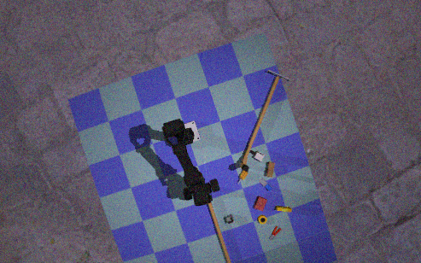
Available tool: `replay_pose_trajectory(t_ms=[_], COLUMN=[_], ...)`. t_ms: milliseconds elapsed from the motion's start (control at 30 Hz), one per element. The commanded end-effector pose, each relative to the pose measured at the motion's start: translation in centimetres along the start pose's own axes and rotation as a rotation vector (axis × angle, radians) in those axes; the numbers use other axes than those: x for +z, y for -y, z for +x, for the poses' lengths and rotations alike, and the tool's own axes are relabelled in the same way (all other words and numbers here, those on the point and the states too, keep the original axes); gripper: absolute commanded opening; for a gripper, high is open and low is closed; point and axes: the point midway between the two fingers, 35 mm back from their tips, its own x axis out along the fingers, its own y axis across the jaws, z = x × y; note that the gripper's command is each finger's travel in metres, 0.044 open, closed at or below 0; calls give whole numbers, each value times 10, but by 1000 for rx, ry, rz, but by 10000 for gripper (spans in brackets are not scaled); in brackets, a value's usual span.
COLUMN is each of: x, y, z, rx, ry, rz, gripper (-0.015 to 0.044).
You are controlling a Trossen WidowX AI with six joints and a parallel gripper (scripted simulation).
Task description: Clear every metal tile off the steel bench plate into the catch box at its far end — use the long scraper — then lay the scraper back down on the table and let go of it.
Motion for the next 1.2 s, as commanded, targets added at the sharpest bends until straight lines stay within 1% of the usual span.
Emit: replay_pose_trajectory(t_ms=[0, 100, 667, 1167], x=[1, 1, 1, 23], y=[4, 5, 1, 1], z=[0, 0, -1, -37], rx=[-5, -5, 4, 4], ry=[9, 9, 2, 2], rz=[-3, -3, 1, 1], gripper=[0, 0, 440, 440])
